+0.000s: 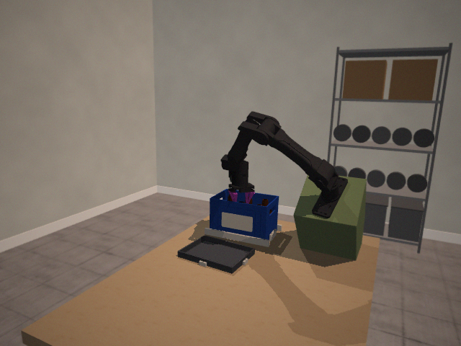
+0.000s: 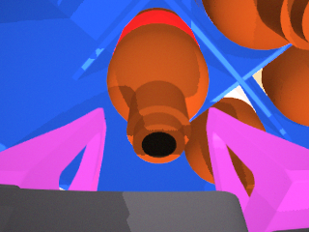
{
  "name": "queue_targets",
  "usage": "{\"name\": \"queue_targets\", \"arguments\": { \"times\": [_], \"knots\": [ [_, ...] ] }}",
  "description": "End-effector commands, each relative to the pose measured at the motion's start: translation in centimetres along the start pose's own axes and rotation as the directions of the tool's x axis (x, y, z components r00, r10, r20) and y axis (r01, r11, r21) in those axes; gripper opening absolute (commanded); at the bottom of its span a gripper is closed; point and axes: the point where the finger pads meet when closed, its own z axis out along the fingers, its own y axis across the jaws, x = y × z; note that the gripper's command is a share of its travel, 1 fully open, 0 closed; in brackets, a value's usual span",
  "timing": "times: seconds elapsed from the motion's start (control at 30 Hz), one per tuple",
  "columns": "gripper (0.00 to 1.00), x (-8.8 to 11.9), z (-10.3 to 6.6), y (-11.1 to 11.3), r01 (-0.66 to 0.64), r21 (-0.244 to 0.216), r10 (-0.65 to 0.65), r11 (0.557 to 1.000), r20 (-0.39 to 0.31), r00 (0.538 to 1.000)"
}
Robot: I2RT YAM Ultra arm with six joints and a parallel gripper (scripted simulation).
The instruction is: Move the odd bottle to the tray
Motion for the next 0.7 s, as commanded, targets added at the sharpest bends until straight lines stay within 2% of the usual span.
{"name": "queue_targets", "arguments": {
  "times": [0.0,0.33,0.67],
  "knots": [
    [0.61,-0.4,-0.9,0.3,-0.002,-0.014,0.002,1.000,0.021,1.000],
    [0.61,-0.4,-1.0,0.3,-0.002,-0.014,0.002,1.000,0.022,1.000],
    [0.61,-0.9,-3.0,0.8,0.013,-0.017,-0.013,1.000,0.039,0.999]
  ]
}}
